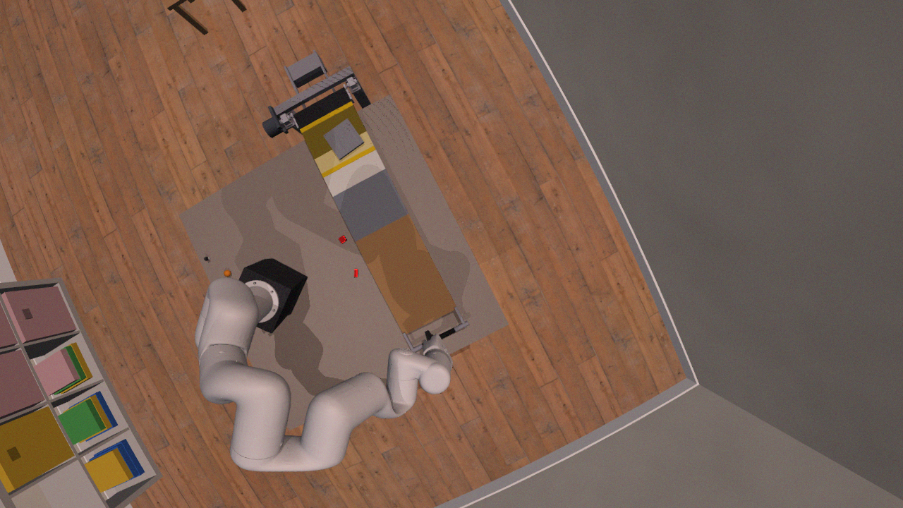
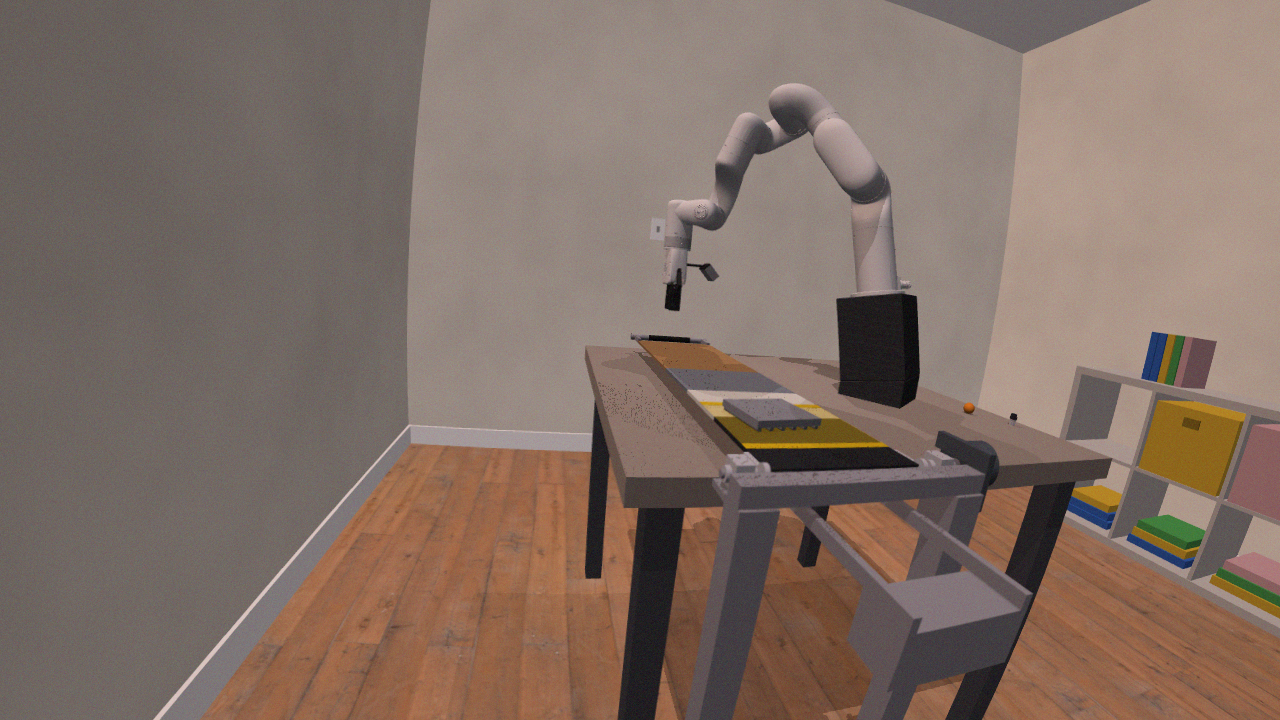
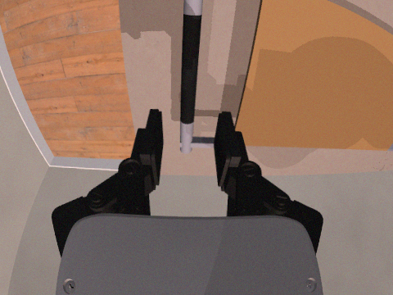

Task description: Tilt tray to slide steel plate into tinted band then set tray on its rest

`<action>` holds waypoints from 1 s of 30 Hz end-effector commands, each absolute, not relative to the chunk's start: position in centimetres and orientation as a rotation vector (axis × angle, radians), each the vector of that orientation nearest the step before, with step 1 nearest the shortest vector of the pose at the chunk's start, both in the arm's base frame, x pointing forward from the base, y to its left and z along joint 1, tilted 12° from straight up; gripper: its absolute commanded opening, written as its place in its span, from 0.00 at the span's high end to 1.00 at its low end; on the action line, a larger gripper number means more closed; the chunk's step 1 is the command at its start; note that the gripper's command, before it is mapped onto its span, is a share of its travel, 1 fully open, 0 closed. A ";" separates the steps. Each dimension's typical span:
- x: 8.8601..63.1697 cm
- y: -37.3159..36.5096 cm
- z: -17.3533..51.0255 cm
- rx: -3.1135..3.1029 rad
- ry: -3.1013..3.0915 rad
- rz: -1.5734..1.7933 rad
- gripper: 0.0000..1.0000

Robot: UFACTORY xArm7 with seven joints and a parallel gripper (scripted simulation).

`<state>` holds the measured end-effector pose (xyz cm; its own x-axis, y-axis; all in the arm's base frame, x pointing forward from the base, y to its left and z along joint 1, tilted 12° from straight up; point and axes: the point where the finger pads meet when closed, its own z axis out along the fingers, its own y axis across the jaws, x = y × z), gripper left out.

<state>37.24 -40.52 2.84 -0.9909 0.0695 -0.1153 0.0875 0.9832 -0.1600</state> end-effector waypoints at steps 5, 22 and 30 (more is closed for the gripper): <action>37.3 -40.5 3.7 0.120 3.016 -0.255 0.60; 37.3 -40.5 3.7 0.120 3.016 -0.255 0.00; 37.3 -40.5 3.7 0.120 3.016 -0.255 0.00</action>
